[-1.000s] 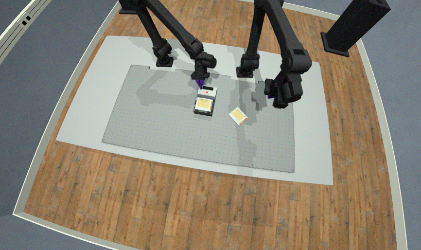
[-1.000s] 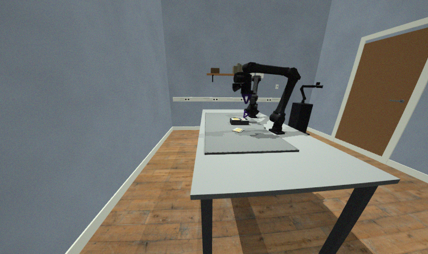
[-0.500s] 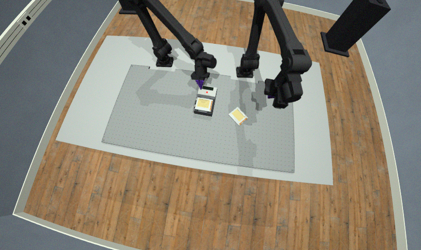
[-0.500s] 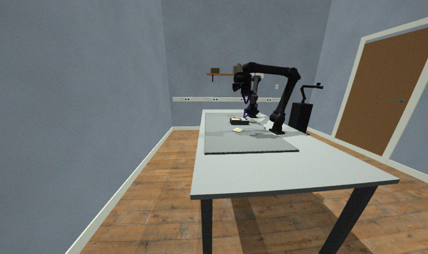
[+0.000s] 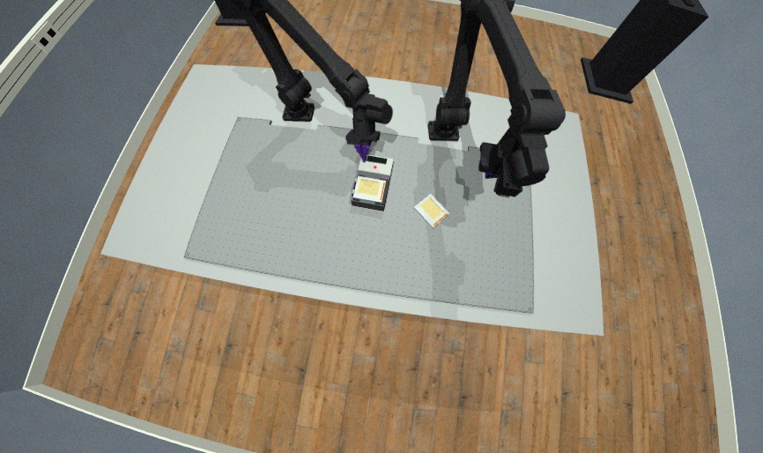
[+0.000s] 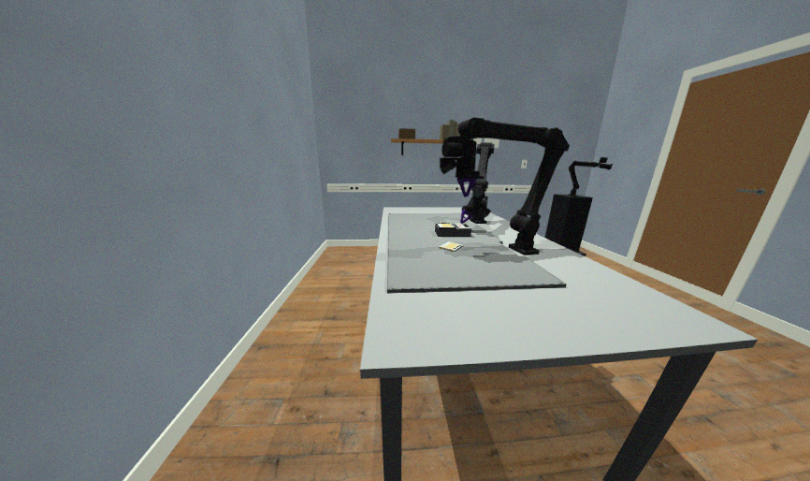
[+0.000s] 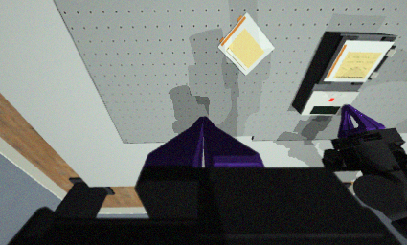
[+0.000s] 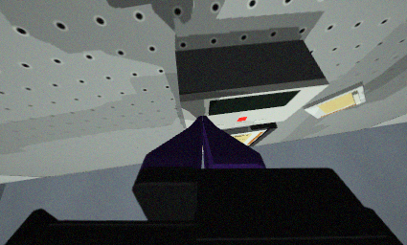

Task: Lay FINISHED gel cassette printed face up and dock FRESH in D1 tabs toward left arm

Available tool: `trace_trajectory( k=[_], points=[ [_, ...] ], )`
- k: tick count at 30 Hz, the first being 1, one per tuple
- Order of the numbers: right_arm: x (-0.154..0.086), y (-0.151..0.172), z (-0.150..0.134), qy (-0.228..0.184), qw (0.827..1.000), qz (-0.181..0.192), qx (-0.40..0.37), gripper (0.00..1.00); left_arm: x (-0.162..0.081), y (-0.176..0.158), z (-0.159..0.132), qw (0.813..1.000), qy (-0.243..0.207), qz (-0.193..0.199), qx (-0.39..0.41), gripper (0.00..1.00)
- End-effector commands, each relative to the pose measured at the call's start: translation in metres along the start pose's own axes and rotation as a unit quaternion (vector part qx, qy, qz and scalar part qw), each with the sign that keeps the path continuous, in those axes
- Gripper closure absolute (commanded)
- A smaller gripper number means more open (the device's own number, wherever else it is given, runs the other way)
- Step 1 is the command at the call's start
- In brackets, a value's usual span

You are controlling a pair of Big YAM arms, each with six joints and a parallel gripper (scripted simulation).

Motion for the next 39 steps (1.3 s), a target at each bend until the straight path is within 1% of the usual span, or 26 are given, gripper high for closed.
trace_trajectory(
  k=[1, 38, 39],
  points=[
    [0.0381, 0.0381, 0.0411, -0.050, 0.996, 0.058, -0.034, 1.00, -0.0199, 0.0031, 0.0101, 1.000, -0.018, 0.006, -0.005, 1.00],
    [0.0380, 0.0381, 0.0412, -0.050, 0.996, 0.058, -0.034, 1.00, -0.0199, 0.0031, 0.0101, 1.000, -0.018, 0.006, -0.005, 1.00],
    [0.0380, 0.0381, 0.0412, -0.050, 0.996, 0.058, -0.034, 1.00, -0.0169, -0.0007, 0.0110, 1.000, -0.019, 0.003, 0.012, 1.00]
  ],
)
Point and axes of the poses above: on each arm, the point where the finger pads meet when closed, its own x axis out along the fingers, its own y axis across the jaws, z = x × y, the point moved 2 cm from there along -x, back along the fingers, and after that the axes turned 2 degrees about -x, right-handed, at the moved point
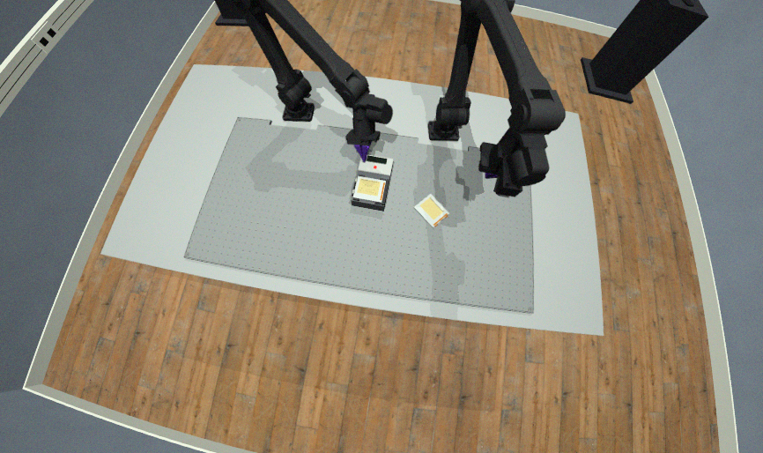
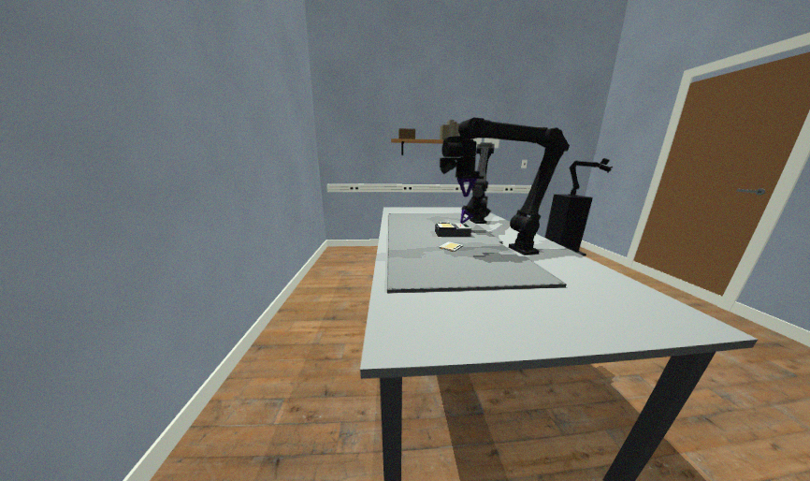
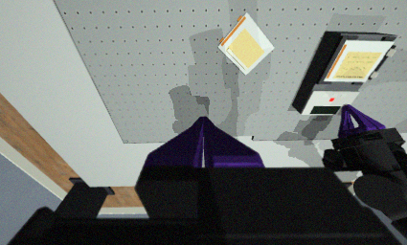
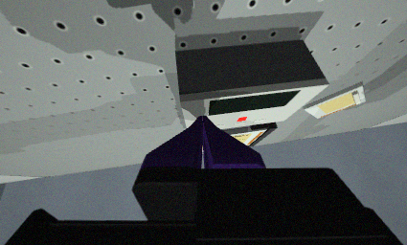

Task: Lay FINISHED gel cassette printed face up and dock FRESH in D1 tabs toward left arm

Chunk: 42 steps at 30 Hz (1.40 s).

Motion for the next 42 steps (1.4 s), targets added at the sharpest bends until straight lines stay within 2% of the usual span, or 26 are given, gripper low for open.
trace_trajectory(
  k=[1, 11, 18, 21, 23, 39, 42],
  points=[
    [0.038, 0.038, 0.041, -0.050, 0.996, 0.058, -0.034, 1.00, -0.014, -0.004, 0.012, 0.999, -0.020, 0.000, 0.028, 1.00],
    [0.038, 0.038, 0.041, -0.050, 0.996, 0.058, -0.034, 1.00, 0.014, -0.044, 0.022, 0.981, -0.035, -0.026, 0.190, 1.00],
    [0.038, 0.038, 0.041, -0.050, 0.996, 0.058, -0.034, 1.00, 0.025, -0.064, 0.027, 0.964, -0.046, -0.036, 0.259, 1.00],
    [0.038, 0.038, 0.041, -0.050, 0.996, 0.058, -0.034, 1.00, 0.032, -0.077, 0.030, 0.964, -0.046, -0.037, 0.259, 1.00],
    [0.038, 0.038, 0.041, -0.050, 0.996, 0.058, -0.034, 1.00, 0.035, -0.083, 0.031, 0.956, -0.052, -0.037, 0.286, 1.00],
    [0.038, 0.038, 0.041, -0.050, 0.996, 0.058, -0.034, 1.00, 0.056, -0.123, 0.043, 0.956, -0.052, -0.037, 0.286, 1.00],
    [0.038, 0.038, 0.041, -0.050, 0.996, 0.058, -0.034, 1.00, 0.054, -0.120, 0.043, 0.965, -0.049, -0.037, 0.255, 1.00]
  ],
)
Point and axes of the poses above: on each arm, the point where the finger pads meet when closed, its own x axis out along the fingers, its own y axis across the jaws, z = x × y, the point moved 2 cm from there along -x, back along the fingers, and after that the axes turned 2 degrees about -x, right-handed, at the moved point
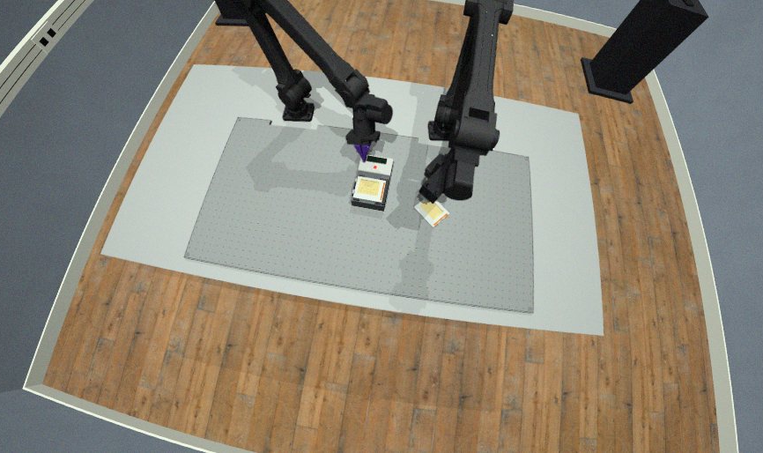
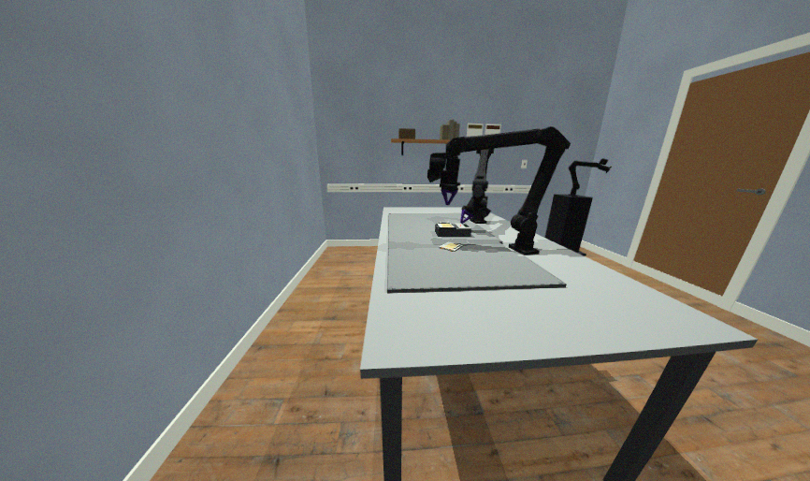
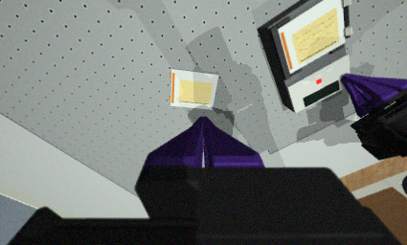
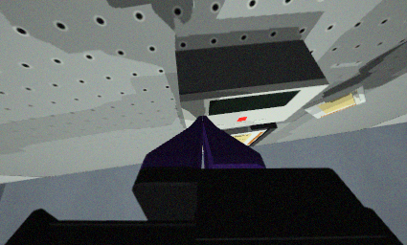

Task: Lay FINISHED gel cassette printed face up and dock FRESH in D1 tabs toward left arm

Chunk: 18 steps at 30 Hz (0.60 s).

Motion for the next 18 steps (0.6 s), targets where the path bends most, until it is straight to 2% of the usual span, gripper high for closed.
trace_trajectory(
  k=[1, 18],
  points=[
    [0.0380, 0.0381, 0.0412, -0.050, 0.996, 0.058, -0.034, 1.00, -0.0002, 0.0030, 0.0044, 1.000, -0.004, 0.004, -0.027, 1.00],
    [0.0380, 0.0381, 0.0412, -0.050, 0.996, 0.058, -0.034, 1.00, -0.0040, 0.0068, 0.0011, 1.000, -0.006, 0.008, -0.027, 1.00]
  ],
)
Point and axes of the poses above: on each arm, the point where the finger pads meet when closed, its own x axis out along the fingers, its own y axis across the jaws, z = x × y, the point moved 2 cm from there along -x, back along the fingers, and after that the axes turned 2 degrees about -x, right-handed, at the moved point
